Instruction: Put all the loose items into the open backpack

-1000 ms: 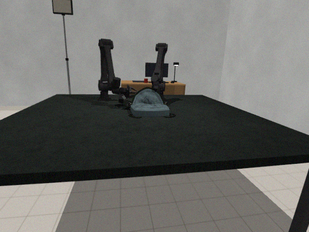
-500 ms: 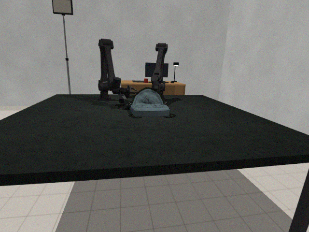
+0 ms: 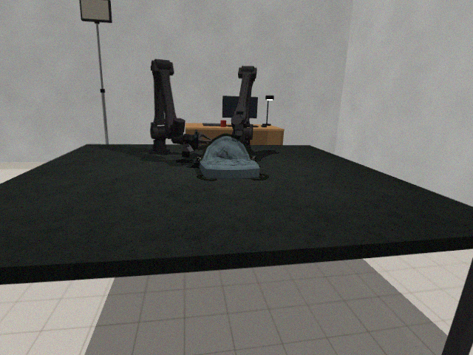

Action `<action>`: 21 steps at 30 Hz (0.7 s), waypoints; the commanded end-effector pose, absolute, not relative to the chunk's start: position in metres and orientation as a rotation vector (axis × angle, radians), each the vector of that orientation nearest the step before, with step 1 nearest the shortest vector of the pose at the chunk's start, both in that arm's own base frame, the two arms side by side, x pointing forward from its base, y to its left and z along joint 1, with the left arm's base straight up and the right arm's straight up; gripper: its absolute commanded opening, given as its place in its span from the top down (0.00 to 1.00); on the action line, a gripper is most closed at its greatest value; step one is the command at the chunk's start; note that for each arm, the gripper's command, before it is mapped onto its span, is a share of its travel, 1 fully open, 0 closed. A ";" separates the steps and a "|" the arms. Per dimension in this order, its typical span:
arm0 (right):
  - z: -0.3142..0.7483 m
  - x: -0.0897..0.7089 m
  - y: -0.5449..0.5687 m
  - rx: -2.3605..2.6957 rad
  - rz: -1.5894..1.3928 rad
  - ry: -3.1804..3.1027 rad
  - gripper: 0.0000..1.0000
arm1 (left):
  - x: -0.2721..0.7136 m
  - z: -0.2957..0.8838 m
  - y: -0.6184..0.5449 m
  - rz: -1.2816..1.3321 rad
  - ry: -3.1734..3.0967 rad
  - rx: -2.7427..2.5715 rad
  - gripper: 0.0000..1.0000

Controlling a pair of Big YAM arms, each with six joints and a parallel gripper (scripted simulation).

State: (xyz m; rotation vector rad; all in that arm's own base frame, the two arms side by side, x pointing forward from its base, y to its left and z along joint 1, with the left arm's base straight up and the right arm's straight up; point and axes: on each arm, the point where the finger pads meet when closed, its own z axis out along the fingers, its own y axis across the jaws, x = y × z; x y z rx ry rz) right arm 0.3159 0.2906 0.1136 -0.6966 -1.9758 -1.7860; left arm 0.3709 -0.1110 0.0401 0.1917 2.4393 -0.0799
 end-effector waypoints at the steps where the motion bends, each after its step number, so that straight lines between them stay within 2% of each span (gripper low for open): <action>1: 0.130 0.324 0.294 -0.645 -1.842 -1.986 0.68 | 0.387 0.059 -0.113 -0.084 2.387 0.183 0.66; 11: 0.130 0.323 0.294 -0.645 -1.842 -1.986 0.68 | 0.388 0.058 -0.116 -0.089 2.390 0.182 0.66; 12: 0.130 0.323 0.294 -0.645 -1.842 -1.986 0.68 | 0.388 0.058 -0.116 -0.089 2.390 0.182 0.56; 21: 0.130 0.322 0.293 -0.645 -1.841 -1.986 0.68 | 0.388 0.058 -0.117 -0.090 2.390 0.182 0.56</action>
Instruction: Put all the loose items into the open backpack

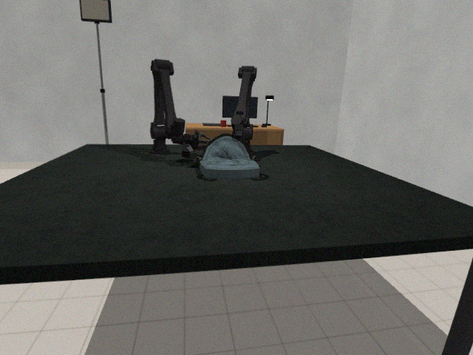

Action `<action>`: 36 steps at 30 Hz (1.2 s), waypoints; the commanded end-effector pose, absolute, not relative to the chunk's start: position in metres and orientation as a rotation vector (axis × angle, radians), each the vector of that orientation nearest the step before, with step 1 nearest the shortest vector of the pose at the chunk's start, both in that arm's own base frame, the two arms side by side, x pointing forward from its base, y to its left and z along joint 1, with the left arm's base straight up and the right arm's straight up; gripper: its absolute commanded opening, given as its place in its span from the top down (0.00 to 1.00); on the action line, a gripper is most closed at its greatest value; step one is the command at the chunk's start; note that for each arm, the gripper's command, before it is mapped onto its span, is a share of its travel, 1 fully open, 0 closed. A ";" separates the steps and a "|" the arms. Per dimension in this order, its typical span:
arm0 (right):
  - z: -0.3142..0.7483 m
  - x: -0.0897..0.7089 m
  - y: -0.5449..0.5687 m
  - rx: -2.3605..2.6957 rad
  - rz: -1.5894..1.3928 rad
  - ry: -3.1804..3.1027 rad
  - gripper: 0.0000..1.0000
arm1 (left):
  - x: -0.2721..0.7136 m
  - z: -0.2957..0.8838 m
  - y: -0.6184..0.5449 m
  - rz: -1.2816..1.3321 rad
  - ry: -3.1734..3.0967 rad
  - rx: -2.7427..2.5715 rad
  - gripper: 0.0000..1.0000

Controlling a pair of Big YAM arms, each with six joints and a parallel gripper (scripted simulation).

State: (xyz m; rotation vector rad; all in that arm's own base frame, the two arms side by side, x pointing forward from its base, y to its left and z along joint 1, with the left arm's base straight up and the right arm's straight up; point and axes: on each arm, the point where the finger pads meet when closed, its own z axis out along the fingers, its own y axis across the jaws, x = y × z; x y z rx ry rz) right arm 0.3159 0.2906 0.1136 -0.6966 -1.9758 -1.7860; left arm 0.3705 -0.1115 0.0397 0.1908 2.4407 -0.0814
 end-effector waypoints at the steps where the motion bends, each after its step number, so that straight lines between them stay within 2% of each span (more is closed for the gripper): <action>1: 0.130 0.322 0.293 -0.645 -1.841 -1.986 0.68 | 0.388 0.058 -0.117 -0.090 2.390 0.182 0.56; 19: 0.130 0.320 0.293 -0.645 -1.841 -1.986 0.68 | 0.388 0.058 -0.118 -0.090 2.390 0.181 0.56; 20: 0.130 0.320 0.293 -0.645 -1.841 -1.986 0.68 | 0.388 0.058 -0.118 -0.090 2.390 0.181 0.59; 24: 0.130 0.320 0.292 -0.645 -1.841 -1.986 0.68 | 0.388 0.058 -0.119 -0.090 2.390 0.181 0.59; 25: 0.130 0.320 0.292 -0.645 -1.841 -1.986 0.68 | 0.388 0.058 -0.119 -0.090 2.390 0.181 0.52; 29: 0.130 0.319 0.292 -0.645 -1.841 -1.986 0.68 | 0.388 0.058 -0.119 -0.090 2.390 0.181 0.52; 30: 0.130 0.319 0.292 -0.645 -1.841 -1.986 0.68 | 0.388 0.058 -0.119 -0.090 2.390 0.181 0.45; 36: 0.130 0.319 0.292 -0.645 -1.841 -1.986 0.68 | 0.388 0.058 -0.119 -0.090 2.390 0.181 0.45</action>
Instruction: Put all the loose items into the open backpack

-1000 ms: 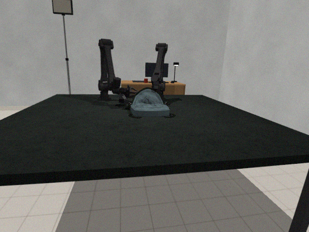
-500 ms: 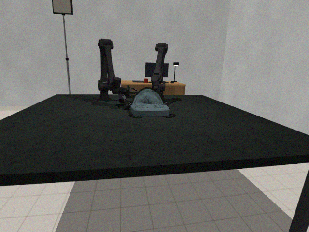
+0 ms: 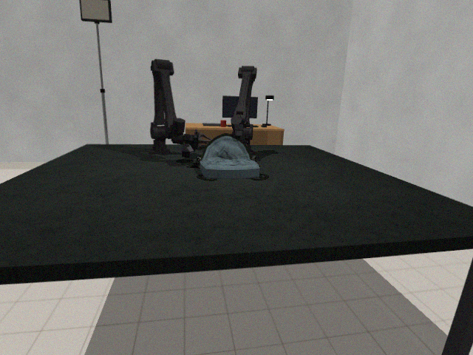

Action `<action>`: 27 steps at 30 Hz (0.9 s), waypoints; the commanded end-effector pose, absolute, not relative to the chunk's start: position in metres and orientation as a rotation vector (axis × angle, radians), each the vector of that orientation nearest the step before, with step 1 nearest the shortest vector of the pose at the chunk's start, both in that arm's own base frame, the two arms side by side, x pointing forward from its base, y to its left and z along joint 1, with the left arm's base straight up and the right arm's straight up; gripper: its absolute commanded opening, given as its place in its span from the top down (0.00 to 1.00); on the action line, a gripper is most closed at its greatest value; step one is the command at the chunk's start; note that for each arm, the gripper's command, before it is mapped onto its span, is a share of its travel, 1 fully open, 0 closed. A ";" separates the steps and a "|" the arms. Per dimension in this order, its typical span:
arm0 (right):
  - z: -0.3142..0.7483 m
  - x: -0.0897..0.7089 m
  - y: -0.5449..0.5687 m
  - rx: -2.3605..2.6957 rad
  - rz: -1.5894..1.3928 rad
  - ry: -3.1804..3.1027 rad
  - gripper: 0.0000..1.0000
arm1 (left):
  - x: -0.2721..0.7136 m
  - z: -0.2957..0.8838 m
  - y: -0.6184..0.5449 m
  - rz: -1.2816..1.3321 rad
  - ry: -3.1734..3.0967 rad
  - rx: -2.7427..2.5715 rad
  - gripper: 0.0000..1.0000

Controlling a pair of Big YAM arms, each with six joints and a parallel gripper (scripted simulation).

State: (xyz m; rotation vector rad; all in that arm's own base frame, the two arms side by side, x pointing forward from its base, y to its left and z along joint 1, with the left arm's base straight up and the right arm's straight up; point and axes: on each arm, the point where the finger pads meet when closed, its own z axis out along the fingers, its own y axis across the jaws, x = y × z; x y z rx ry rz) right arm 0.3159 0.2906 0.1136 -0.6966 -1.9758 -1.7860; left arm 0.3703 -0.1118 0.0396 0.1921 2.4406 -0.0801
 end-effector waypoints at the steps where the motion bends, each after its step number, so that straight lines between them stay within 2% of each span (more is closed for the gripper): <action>1: 0.130 0.319 0.292 -0.645 -1.841 -1.986 0.68 | 0.395 0.072 -0.127 -0.100 2.370 0.184 0.45; 27: 0.130 0.316 0.291 -0.646 -1.841 -1.986 0.68 | 0.395 0.120 -0.125 -0.103 2.358 0.178 0.45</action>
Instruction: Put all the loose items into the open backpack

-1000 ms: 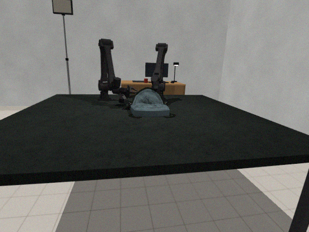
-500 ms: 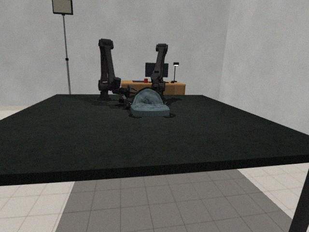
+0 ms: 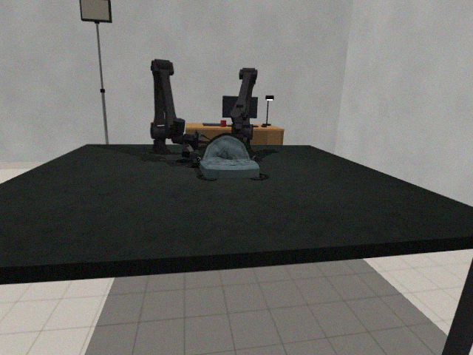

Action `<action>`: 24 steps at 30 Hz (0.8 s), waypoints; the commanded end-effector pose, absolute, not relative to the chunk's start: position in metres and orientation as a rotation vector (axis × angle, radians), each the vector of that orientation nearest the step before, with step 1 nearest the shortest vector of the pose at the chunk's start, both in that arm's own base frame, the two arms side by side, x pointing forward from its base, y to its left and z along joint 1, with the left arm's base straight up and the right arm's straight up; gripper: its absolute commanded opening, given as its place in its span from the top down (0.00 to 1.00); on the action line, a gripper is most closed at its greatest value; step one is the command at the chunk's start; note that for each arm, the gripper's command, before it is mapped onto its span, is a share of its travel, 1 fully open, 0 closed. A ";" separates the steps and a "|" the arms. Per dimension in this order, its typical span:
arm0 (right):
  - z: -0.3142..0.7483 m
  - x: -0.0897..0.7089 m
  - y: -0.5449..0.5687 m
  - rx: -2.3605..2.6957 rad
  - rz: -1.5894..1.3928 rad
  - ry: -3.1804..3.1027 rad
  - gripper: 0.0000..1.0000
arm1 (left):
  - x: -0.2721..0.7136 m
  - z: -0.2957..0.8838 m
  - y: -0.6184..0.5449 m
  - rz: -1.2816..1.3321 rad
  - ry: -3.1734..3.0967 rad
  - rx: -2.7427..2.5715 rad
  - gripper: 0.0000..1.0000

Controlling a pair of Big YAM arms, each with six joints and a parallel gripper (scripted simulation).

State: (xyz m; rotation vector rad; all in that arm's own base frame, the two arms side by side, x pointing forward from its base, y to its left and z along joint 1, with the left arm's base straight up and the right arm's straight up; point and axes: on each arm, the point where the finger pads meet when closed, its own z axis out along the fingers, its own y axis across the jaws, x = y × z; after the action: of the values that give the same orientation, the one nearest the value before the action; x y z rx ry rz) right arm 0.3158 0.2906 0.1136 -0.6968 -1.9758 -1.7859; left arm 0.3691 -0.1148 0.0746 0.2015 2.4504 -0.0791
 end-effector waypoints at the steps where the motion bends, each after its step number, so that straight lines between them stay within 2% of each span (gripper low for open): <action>1: 0.130 0.316 0.291 -0.646 -1.841 -1.986 0.68 | 0.395 0.122 -0.125 -0.103 2.358 0.178 0.45; 24: 0.130 0.316 0.291 -0.646 -1.841 -1.986 0.68 | 0.332 0.123 -0.110 -0.089 2.415 0.184 0.45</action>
State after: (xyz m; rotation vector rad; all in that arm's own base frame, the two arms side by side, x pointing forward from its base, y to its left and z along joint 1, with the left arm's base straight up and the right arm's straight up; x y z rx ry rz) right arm 0.3136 0.2898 0.1120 -0.7012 -1.9745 -1.7802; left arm 0.3302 -0.1081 0.1093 0.2037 2.4401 -0.0824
